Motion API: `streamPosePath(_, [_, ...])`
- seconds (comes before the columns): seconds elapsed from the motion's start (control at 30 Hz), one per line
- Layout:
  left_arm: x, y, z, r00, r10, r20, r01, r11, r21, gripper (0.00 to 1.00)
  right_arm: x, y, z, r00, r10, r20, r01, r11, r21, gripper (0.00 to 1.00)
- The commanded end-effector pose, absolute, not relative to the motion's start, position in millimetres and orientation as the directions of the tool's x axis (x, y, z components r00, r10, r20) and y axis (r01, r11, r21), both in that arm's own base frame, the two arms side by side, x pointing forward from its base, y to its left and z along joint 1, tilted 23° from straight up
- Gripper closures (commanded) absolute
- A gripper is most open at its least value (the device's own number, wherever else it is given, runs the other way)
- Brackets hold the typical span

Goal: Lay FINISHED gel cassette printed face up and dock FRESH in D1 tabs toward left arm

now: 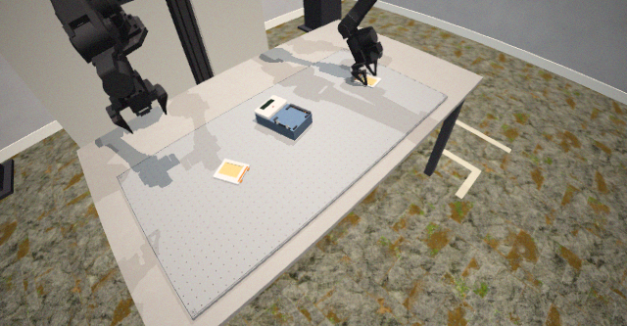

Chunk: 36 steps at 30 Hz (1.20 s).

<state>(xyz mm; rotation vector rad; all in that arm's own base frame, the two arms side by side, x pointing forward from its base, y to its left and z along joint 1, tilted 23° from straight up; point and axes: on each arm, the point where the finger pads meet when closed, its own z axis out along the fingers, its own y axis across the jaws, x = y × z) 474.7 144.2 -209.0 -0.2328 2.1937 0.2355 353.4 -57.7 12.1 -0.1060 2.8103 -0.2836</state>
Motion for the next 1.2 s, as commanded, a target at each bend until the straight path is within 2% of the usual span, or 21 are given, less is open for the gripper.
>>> streamPosePath(0.0, [475.0, 144.3, -207.7, -0.584, -0.082, -0.808, -0.251, 0.964, 0.084, 0.08, 367.5, -58.8, 28.6, -0.936, -0.114, -0.333, -0.044, 0.977, -0.211, 0.0])
streamPosePath(0.2, [475.0, 144.3, -207.7, -0.584, -0.082, -0.808, -0.251, 0.964, 0.084, 0.08, 367.5, -58.8, 28.6, -0.936, -0.114, -0.333, -0.044, 0.977, -0.211, 0.0])
streamPosePath(0.23, [475.0, 144.3, -207.7, -0.584, -0.082, -0.808, -0.251, 0.964, 0.084, 0.02, 367.5, -58.8, 28.6, -0.936, -0.114, -0.333, -0.044, 0.977, -0.211, 0.0])
streamPosePath(1.17, [472.0, 143.3, -205.3, -0.584, -0.082, -0.808, -0.251, 0.964, 0.084, 0.02, 367.5, -58.8, 28.6, -0.936, -0.114, -0.333, -0.044, 0.977, -0.211, 0.0])
